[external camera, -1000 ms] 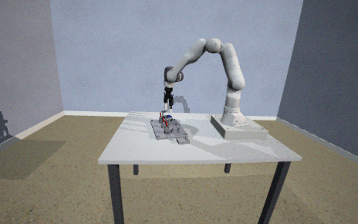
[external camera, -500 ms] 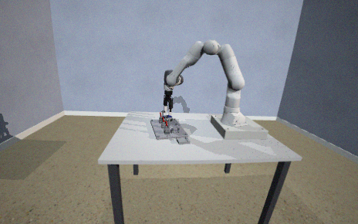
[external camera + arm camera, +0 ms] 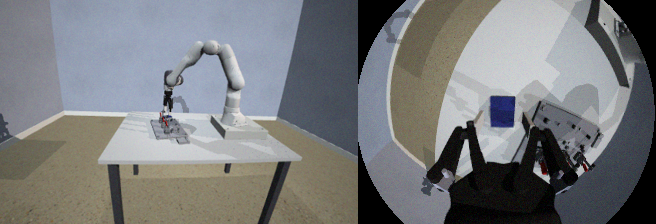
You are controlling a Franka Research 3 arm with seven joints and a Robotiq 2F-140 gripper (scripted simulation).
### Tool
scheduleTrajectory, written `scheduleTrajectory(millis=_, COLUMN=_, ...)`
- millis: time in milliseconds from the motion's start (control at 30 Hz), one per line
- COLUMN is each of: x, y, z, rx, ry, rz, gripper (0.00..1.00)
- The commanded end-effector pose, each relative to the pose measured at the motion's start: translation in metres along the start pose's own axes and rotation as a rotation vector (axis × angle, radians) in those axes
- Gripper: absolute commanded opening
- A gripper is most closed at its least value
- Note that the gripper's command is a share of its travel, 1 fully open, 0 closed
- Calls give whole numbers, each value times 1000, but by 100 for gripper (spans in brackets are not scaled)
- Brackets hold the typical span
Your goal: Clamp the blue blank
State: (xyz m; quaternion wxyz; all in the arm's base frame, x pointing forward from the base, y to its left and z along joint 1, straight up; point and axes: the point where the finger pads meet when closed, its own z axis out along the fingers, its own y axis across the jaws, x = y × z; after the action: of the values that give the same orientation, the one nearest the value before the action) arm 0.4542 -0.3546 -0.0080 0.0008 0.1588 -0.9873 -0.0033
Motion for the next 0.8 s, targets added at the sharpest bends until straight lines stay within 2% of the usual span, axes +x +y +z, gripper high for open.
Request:
scheduleTrajectory(millis=0, x=0, y=-1, z=0, rx=2, ry=-2, rz=-6, gripper=58)
scheduleTrajectory(millis=367, x=-1, y=-2, z=8, rx=2, ry=-2, rz=-6, gripper=58)
scheduleTrajectory(millis=767, x=-1, y=-3, z=29, rx=2, ry=-2, rz=-6, gripper=58)
